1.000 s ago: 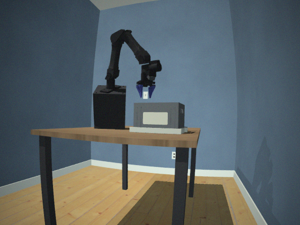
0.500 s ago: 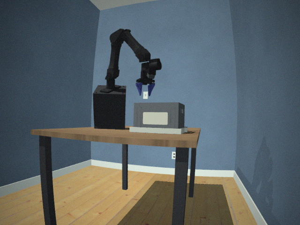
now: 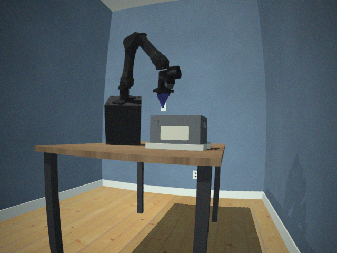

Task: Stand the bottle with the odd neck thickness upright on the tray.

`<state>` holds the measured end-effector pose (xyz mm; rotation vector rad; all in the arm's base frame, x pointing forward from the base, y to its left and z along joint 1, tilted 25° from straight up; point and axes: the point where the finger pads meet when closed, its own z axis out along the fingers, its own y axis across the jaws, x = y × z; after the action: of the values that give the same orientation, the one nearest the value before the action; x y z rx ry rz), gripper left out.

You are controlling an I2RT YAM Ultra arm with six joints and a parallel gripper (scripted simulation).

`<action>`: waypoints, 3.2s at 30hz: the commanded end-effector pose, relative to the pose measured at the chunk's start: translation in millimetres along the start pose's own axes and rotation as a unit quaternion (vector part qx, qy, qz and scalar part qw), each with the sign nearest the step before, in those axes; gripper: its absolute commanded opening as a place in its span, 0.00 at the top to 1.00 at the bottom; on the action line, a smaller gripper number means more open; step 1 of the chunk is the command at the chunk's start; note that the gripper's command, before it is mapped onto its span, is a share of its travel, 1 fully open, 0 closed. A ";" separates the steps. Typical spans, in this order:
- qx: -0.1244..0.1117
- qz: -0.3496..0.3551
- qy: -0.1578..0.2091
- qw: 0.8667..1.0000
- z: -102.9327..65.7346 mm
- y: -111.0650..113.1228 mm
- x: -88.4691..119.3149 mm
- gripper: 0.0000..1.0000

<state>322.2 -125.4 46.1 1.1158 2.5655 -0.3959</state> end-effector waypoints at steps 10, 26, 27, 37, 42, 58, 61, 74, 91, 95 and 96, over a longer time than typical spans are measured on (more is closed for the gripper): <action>-0.013 0.002 -0.024 1.000 -16.2 8.0 -12.7 1.00; -0.013 0.002 -0.024 1.000 -16.2 8.0 -12.7 1.00; -0.013 0.002 -0.024 1.000 -16.2 8.0 -12.7 1.00; -0.013 0.002 -0.024 1.000 -16.2 8.0 -12.7 1.00; 0.002 -0.006 0.000 1.000 2.9 32.8 36.4 1.00; -0.019 0.008 -0.023 1.000 -13.7 67.4 53.9 0.39; -0.018 0.008 -0.022 1.000 -12.9 67.3 54.4 0.39; -0.018 0.007 -0.022 1.000 -12.9 67.3 54.4 0.39; -0.018 0.007 -0.023 1.000 -11.6 67.6 54.2 0.39; -0.013 0.006 -0.019 1.000 -6.0 67.0 55.1 0.39; -0.013 0.006 -0.019 1.000 -6.0 67.0 55.1 0.39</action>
<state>321.2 -42.4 13.5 1.1054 2.5662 -0.3962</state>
